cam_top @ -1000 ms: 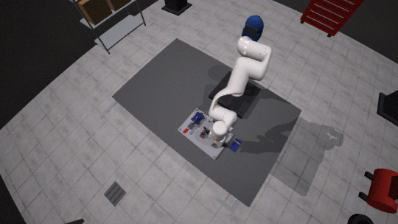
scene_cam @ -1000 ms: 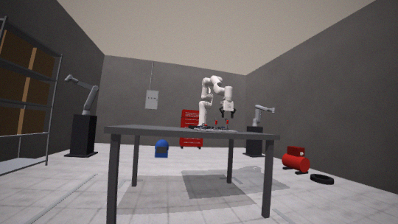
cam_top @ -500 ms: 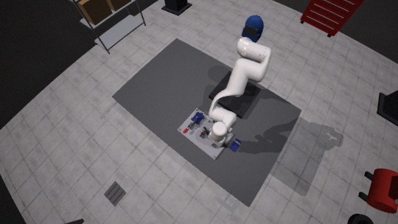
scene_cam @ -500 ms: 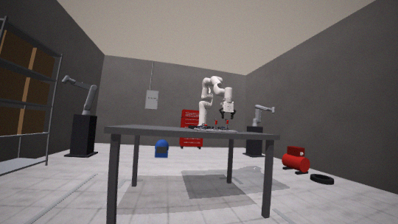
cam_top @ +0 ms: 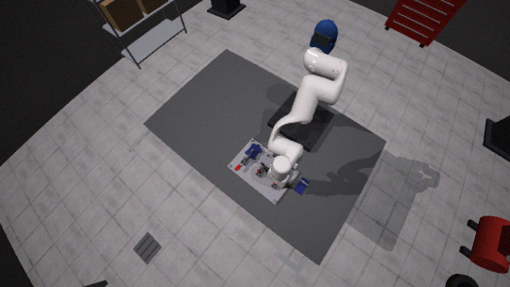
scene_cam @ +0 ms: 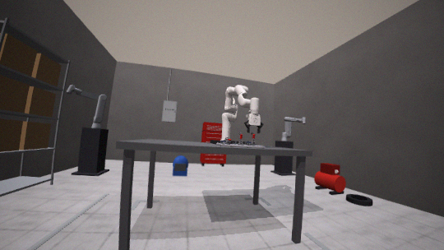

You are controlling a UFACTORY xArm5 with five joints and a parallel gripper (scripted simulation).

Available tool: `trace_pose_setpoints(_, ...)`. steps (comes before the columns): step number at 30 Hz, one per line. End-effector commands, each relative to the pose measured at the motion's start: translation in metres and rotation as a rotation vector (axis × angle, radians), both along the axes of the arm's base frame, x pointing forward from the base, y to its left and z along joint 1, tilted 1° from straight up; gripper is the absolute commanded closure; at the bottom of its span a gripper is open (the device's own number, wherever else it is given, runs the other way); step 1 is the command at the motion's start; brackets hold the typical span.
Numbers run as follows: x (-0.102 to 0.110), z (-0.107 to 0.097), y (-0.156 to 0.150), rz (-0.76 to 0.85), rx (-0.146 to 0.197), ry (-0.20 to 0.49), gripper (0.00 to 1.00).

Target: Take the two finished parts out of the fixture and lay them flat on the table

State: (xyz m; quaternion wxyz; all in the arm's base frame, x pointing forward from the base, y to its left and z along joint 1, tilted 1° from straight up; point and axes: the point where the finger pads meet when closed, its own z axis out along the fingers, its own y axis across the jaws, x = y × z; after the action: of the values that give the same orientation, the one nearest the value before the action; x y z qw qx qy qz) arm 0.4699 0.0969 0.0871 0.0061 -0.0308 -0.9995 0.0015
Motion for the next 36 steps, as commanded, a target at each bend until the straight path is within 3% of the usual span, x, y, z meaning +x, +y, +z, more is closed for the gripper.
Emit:
trace_pose_setpoints(1,-0.005,0.002,0.001,0.000,0.001,-0.004,0.00)
trace_pose_setpoints(25,-0.065,0.002,0.004,0.000,0.000,-0.004,0.00)
trace_pose_setpoints(36,-0.073,0.002,0.005,0.000,0.000,-0.004,0.00)
